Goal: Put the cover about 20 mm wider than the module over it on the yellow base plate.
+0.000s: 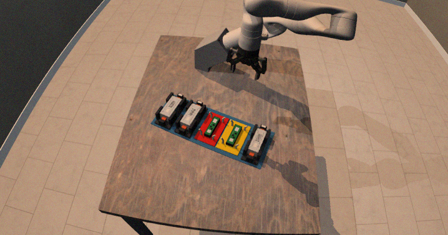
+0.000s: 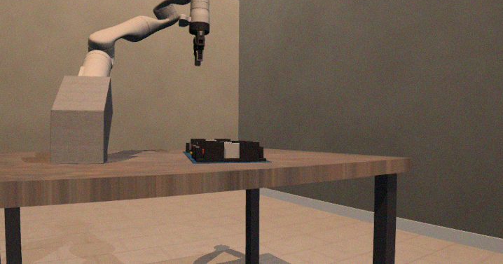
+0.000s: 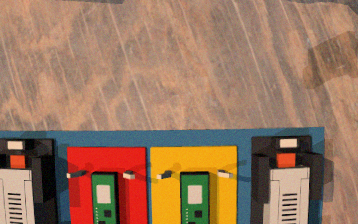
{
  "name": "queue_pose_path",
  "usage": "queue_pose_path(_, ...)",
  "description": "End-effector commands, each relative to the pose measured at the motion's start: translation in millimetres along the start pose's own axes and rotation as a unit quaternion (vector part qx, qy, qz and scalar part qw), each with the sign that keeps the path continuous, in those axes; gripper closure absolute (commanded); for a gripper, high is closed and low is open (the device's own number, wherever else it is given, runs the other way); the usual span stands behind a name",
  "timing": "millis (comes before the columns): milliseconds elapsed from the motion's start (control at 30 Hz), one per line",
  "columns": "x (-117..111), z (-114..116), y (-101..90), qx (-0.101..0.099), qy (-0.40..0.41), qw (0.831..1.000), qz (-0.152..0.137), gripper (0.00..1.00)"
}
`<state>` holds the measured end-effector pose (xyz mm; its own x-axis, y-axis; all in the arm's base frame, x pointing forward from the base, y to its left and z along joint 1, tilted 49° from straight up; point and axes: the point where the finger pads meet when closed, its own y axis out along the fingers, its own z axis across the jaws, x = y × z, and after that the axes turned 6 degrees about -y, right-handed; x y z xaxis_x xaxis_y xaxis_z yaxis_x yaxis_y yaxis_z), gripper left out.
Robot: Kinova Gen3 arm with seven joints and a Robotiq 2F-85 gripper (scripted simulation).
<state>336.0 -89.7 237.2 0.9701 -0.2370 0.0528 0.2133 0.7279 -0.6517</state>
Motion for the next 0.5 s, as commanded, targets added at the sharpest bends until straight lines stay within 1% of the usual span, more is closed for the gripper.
queue_pose_path(0, 0, 0, -0.6, 0.000, 0.000, 1.000, -0.001, 0.00)
queue_pose_path(333, 0, -56, 20.9, 0.000, 0.000, 1.000, -0.001, 0.00)
queue_pose_path(467, 0, -56, 20.9, 0.000, 0.000, 1.000, -0.001, 0.00)
